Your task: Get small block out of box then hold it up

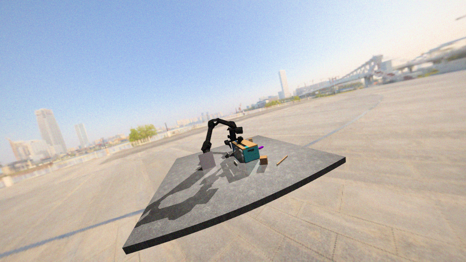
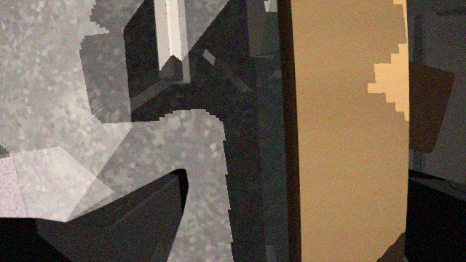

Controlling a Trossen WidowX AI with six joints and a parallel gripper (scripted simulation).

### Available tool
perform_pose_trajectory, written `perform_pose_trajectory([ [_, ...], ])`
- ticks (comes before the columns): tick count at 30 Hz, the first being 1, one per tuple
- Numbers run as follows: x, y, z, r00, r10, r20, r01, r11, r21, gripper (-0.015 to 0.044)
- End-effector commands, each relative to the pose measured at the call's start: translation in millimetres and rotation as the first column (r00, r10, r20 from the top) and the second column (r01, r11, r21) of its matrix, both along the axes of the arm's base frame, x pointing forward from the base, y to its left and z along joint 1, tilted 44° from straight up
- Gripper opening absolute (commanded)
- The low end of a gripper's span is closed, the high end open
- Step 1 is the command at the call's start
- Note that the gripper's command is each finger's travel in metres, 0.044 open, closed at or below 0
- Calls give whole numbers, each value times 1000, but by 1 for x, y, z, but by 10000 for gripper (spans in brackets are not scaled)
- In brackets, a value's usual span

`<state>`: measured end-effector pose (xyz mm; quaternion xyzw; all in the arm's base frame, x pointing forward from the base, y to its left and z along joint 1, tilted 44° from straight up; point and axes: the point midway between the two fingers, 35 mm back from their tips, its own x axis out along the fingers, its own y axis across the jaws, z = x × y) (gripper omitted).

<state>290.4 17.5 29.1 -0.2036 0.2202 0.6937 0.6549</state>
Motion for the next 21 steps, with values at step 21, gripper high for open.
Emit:
perform_pose_trajectory([
  [21, 1, 14, 14, 1000, 3, 4, -3, 1000, -2, 400],
])
